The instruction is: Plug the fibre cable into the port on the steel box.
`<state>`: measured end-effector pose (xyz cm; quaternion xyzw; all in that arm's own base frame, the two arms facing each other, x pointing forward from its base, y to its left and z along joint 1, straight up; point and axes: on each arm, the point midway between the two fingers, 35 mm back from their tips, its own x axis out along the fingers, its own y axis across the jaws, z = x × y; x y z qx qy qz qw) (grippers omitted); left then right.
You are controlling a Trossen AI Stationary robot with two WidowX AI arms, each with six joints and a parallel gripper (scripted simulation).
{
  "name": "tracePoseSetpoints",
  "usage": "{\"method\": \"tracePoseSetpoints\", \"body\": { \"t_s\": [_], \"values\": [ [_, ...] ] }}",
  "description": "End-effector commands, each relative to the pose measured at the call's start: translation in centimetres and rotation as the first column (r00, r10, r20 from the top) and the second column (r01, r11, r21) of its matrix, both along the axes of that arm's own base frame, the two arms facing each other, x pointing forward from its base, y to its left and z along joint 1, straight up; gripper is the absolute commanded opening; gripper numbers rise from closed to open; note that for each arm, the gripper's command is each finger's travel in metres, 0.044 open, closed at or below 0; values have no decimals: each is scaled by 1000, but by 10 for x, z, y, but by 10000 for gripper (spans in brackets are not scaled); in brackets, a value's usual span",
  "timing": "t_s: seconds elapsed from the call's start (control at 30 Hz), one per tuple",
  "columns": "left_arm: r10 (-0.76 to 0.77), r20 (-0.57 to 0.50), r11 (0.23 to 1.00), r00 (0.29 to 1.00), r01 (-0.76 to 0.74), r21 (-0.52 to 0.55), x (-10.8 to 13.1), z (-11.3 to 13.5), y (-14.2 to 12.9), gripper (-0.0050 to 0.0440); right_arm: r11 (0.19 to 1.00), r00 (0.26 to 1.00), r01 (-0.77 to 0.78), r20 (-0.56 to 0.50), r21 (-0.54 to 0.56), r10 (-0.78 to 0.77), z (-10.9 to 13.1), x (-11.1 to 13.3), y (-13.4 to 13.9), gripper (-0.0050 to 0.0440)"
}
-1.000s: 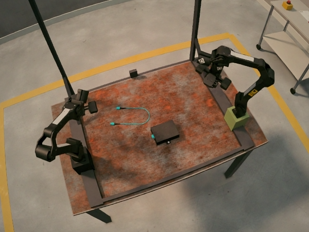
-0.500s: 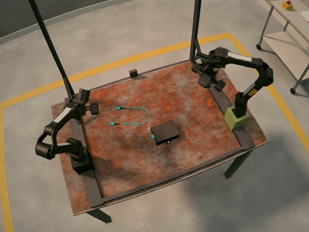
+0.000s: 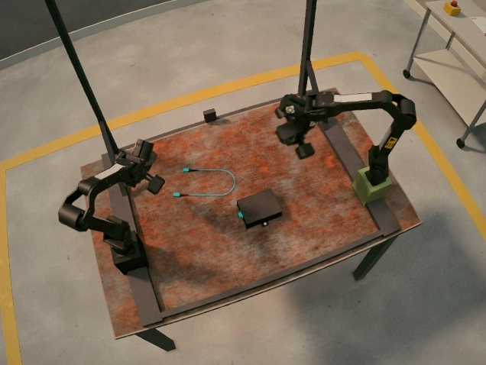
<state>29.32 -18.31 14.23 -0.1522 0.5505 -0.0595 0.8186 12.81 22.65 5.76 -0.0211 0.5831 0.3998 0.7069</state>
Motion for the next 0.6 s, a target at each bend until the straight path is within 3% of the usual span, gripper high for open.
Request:
{"method": "tracePoseSetpoints", "body": {
  "t_s": [0.0,0.2,0.27,0.57],
  "values": [
    [-60,106,998,993,60,6,28,-7,-4,-50,986,983,168,-79,-7,-168,-9,10,2,440],
    [-142,264,990,954,134,46,64,-14,-7,-50,902,877,429,-220,-48,-428,-25,25,3,440],
    [-142,264,990,954,134,46,64,-14,-7,-50,902,877,429,-220,-48,-428,-25,25,3,440],
    [-242,431,969,869,197,146,103,-23,-2,-50,630,528,756,-403,-176,-747,-51,46,2,440]
  ]
}}
